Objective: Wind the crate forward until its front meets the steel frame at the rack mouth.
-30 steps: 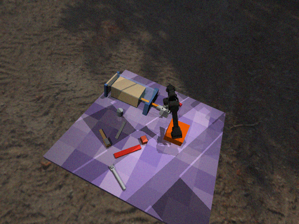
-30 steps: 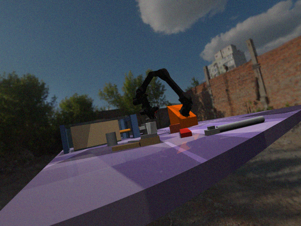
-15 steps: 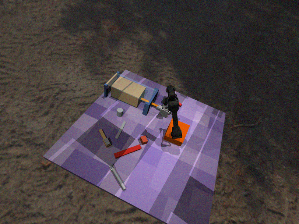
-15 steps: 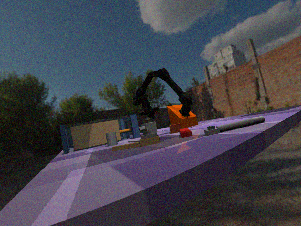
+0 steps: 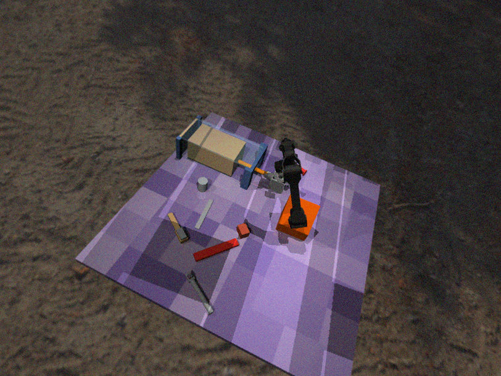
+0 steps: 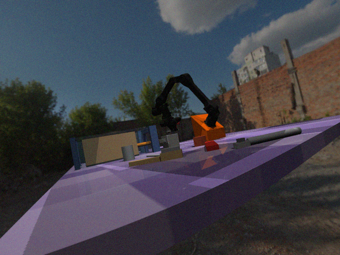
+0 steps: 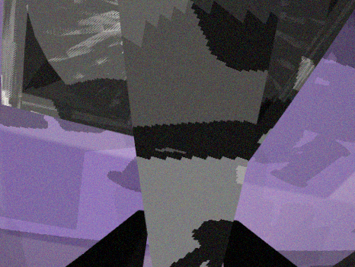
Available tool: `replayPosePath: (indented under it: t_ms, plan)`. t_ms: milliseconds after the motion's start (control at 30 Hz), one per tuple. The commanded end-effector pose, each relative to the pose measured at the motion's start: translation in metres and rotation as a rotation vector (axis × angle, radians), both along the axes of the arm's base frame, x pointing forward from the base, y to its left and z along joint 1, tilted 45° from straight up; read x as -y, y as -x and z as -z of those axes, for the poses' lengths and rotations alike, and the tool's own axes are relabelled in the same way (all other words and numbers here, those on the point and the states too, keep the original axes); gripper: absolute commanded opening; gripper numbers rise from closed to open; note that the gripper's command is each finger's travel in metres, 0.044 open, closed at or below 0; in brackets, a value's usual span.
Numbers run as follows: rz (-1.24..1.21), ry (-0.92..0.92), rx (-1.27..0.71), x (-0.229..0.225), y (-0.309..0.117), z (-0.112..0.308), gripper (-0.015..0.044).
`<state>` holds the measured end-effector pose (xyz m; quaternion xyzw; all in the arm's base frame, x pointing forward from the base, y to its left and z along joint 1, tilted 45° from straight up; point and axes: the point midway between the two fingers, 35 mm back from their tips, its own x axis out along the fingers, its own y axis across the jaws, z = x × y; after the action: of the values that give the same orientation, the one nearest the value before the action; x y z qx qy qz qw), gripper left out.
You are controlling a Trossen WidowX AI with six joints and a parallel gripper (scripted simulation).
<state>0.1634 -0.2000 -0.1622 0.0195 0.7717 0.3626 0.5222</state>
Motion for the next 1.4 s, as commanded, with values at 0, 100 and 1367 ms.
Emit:
replayPosePath:
  t_ms: [0, 100, 1367]
  plan:
    - [0.004, 0.002, 0.002, -0.0005, -0.0004, 0.0008, 0.0000]
    - [0.004, 0.002, 0.002, -0.0011, -0.0003, 0.0013, 0.0000]
    - [-0.002, -0.001, 0.002, -0.0045, 0.0004, 0.0049, 0.0000]
